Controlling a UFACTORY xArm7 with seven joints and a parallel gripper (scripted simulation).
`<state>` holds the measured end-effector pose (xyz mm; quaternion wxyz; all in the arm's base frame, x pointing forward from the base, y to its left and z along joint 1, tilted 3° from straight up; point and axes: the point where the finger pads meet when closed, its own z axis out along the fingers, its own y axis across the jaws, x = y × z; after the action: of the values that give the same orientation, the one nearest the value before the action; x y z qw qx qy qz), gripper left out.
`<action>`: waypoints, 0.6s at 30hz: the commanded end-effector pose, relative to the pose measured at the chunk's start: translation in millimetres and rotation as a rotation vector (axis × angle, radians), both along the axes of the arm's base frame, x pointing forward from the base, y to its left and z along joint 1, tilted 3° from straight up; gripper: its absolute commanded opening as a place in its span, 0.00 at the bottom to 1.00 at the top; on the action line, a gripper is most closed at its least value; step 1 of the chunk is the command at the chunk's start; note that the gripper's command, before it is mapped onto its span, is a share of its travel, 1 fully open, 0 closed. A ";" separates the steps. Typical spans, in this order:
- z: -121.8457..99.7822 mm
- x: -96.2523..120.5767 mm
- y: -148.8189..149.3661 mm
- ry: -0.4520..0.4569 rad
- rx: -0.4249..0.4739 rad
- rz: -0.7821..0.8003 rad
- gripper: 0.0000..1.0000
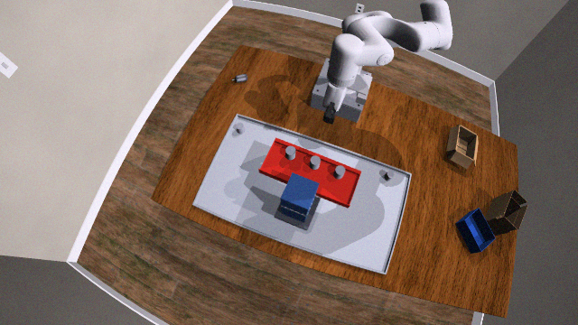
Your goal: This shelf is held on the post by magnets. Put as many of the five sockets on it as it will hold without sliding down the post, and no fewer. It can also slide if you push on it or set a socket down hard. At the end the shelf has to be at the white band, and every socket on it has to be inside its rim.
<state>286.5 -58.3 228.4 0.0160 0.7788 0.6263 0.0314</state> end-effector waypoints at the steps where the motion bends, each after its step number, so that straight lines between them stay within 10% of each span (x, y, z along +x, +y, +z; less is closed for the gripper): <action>1: 26.7 -4.4 -8.4 -0.075 -0.042 0.024 1.00; 18: 185.9 -99.6 -25.8 -0.646 -0.333 0.274 1.00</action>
<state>223.0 -84.5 376.0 0.2614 0.6743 0.6768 0.1374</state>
